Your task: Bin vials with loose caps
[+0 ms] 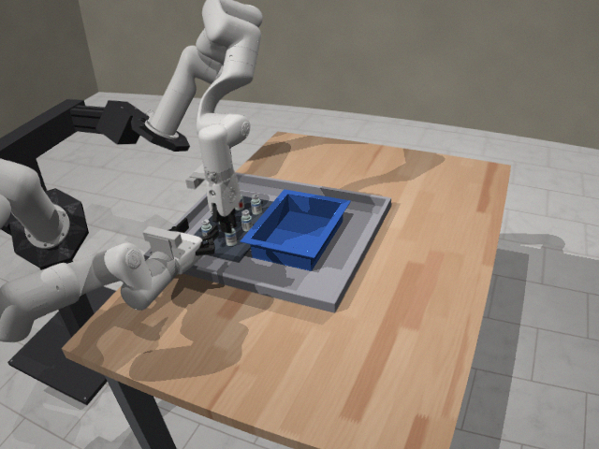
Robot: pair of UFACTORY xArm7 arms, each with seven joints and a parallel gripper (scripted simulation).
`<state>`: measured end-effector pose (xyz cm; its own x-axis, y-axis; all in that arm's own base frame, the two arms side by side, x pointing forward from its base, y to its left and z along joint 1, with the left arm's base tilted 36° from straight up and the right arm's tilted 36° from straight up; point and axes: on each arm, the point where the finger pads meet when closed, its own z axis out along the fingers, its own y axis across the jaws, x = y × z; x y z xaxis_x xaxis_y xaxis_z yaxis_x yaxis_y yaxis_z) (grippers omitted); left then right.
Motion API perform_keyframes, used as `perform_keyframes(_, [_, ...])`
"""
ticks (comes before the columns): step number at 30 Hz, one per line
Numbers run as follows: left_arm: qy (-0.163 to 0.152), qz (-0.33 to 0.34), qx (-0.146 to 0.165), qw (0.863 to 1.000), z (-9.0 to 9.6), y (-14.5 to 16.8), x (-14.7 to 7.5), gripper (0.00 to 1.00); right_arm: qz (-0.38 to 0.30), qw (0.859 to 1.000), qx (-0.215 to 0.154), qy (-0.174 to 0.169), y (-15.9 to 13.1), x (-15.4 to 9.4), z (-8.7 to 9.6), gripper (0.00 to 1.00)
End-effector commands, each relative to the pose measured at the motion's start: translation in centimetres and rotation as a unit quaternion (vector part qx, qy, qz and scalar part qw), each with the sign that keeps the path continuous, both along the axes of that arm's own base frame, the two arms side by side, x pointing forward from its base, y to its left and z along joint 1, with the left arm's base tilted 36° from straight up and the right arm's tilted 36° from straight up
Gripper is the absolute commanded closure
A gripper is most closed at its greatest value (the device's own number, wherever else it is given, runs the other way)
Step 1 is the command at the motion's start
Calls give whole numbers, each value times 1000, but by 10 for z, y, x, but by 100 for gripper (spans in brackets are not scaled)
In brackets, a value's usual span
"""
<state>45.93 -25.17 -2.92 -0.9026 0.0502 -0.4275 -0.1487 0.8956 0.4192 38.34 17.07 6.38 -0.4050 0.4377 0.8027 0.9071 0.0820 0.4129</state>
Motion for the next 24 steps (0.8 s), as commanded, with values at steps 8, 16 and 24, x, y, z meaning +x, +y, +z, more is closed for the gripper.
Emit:
perform_keyframes(8, [-1,-2,-2,1000,2,-3,0,80,2,1000,0,-1,1,0,1,0])
perform_keyframes(16, [-1,-2,-2,1000,1,-3,0,77,2,1000,0,-1,1,0,1,0])
perform_keyframes(24, [-1,-2,-2,1000,1,-3,0,77,2,1000,0,-1,1,-1,1,0])
